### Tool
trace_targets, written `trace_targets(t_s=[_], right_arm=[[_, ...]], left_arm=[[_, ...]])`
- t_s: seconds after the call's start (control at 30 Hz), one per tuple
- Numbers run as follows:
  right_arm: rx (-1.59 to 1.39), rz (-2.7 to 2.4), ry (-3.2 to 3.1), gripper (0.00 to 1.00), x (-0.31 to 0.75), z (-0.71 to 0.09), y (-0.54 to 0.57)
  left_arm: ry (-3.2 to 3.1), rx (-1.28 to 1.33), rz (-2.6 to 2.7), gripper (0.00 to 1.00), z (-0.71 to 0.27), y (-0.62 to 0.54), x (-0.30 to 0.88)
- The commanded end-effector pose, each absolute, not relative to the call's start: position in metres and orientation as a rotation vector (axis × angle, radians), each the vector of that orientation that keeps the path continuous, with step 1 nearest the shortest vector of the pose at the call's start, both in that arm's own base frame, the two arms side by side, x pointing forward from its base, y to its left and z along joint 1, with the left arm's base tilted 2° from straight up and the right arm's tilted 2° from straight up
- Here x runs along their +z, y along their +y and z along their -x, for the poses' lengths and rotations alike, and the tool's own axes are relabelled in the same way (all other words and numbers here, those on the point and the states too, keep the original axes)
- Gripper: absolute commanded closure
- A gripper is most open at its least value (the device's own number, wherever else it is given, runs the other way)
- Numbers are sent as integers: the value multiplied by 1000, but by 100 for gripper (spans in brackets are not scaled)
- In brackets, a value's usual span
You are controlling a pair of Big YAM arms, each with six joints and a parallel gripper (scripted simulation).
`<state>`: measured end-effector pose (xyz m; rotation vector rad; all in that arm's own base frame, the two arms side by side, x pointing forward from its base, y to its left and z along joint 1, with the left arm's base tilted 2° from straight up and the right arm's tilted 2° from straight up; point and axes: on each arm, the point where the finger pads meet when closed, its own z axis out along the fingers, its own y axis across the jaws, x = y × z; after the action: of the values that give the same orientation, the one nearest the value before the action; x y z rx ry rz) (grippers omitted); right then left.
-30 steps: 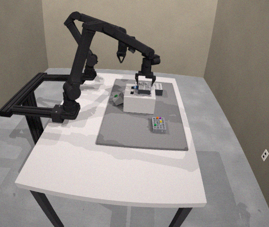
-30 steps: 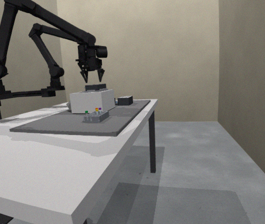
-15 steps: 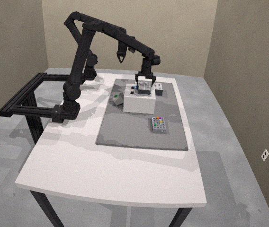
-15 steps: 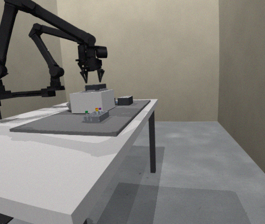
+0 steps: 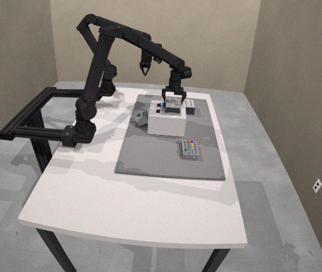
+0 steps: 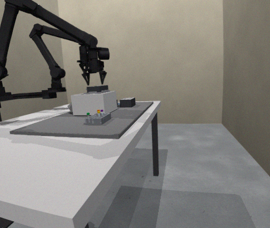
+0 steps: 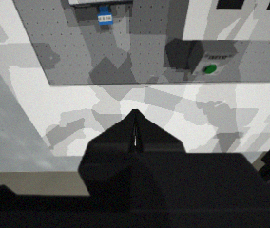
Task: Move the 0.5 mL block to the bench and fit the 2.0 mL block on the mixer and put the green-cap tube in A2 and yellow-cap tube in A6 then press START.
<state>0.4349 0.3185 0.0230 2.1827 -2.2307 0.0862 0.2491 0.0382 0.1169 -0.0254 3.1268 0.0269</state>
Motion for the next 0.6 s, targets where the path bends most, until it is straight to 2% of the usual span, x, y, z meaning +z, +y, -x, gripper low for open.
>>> trace_targets(t_s=[0.0, 0.57], right_arm=[[83, -2179, -2212, 0, 6, -436, 317], [92, -2205, -2230, 0, 8, -449, 328]], left_arm=[[3037, 42, 35, 100, -278, 42, 147], [3068, 36, 35, 100, -267, 41, 136]])
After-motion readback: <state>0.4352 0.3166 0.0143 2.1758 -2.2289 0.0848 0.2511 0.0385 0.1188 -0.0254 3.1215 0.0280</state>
